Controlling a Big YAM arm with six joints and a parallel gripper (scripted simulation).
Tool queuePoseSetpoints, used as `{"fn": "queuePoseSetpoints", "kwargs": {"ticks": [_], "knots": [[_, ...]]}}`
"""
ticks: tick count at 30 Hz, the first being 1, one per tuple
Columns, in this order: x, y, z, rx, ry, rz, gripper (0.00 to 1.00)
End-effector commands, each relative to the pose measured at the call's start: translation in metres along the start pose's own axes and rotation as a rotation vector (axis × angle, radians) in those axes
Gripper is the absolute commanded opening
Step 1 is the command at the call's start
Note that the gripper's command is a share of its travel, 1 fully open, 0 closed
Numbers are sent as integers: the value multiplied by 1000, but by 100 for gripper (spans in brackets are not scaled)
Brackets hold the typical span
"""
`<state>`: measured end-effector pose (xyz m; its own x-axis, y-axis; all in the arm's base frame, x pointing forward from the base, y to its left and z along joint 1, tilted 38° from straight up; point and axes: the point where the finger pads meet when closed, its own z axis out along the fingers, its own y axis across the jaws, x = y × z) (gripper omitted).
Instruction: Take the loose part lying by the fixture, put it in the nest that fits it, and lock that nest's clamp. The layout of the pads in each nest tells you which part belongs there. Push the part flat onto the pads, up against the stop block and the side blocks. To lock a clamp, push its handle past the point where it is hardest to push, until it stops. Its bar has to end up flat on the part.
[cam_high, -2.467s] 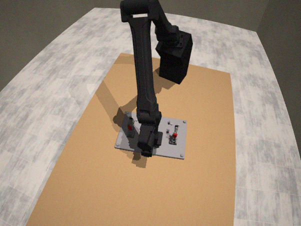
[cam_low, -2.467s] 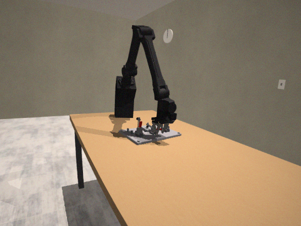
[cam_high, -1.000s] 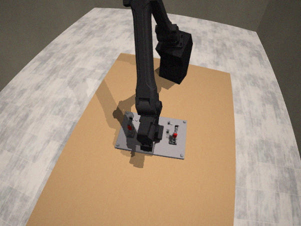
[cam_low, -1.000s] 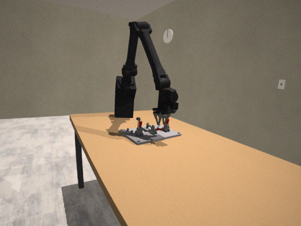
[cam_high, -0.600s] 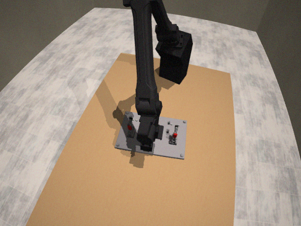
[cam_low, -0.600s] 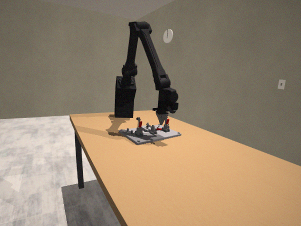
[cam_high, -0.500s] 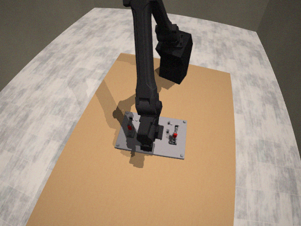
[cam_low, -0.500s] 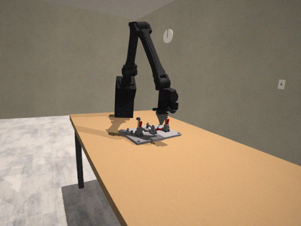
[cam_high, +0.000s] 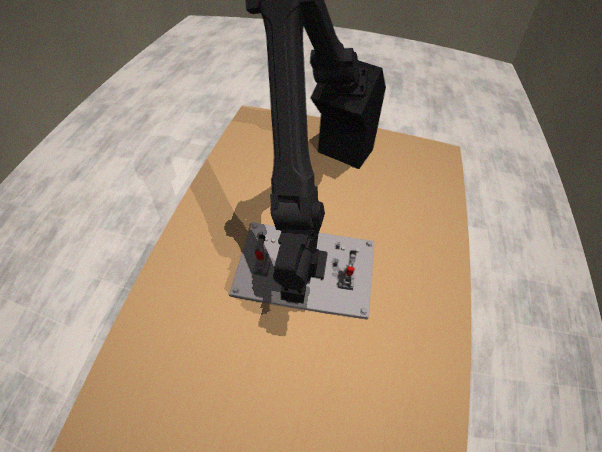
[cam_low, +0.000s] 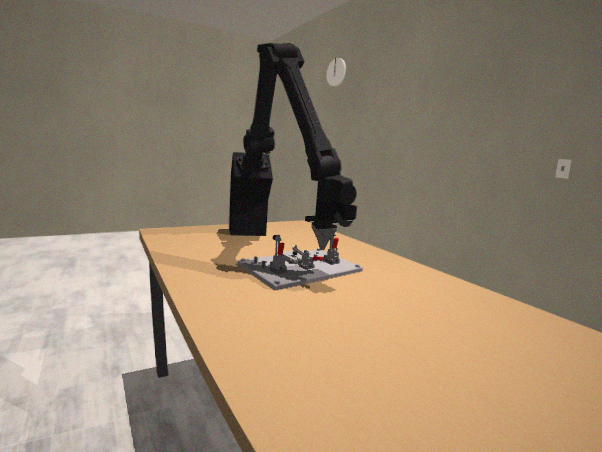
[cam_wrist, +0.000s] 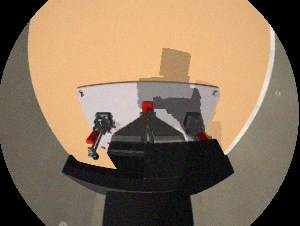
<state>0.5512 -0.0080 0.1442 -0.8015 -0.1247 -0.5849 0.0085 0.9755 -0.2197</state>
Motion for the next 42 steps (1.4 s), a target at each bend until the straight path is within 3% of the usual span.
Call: {"fn": "queuePoseSetpoints", "kwargs": {"ticks": [1,21,42], "knots": [[5,1,-5,-1,9,4,0],[-1,-1,-10,3,-27,12,0],[4,-1,-4,3,-15,10,0]]}}
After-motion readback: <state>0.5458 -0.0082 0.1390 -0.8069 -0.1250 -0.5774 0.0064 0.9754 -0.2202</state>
